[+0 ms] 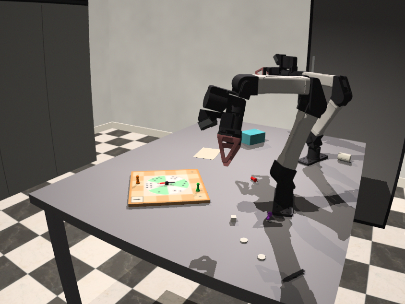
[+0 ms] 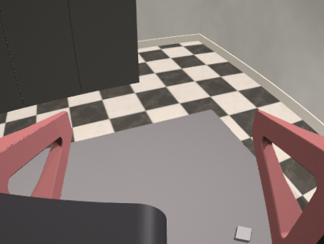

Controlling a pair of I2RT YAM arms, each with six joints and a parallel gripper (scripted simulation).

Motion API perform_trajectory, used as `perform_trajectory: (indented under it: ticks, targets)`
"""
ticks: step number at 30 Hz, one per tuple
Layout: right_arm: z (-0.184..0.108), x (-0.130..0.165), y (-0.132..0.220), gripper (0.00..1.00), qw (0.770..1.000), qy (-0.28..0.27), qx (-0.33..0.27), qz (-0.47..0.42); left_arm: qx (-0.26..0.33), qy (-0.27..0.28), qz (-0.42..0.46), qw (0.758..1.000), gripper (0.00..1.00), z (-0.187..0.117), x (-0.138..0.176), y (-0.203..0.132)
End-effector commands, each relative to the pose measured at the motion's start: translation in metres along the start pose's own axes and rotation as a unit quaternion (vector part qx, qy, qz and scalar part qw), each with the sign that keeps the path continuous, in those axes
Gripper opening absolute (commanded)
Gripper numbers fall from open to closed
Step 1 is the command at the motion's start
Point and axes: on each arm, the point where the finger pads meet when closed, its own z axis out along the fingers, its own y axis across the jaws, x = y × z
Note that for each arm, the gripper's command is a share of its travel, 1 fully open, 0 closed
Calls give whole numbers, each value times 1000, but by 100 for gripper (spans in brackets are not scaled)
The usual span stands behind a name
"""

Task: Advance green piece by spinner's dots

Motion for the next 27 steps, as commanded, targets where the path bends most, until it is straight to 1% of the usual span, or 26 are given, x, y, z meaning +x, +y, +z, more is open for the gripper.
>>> perform_trajectory:
  ticks: [1,3,4,20,21,23,25,27]
  targets:
    - [-1,-4,0,100,1000,-6,0,0,-2,-3,-2,1000,100,-1,-1,1]
    - [-1,-4,0,100,1000,-6,0,0,-2,-3,-2,1000,100,-1,-1,1]
    - [-1,-4,0,100,1000,-6,0,0,-2,-3,-2,1000,27,-1,-1,1]
    - [-1,-4,0,100,1000,-6,0,0,-2,-3,-2,1000,27,-1,-1,1]
    - [-1,-4,0,100,1000,-6,0,0,7,-2,-7,1000,27,6,-10,-7]
    - [-1,-4,0,100,1000,-6,0,0,6,-22,-50,998,27,-3,-20,-2]
    - [-1,-4,0,100,1000,-6,0,0,16,-15,-88,996,27,2,-23,-11]
    - [-1,-4,0,100,1000,-6,0,0,24,-17,-137,990,27,2,-32,-16]
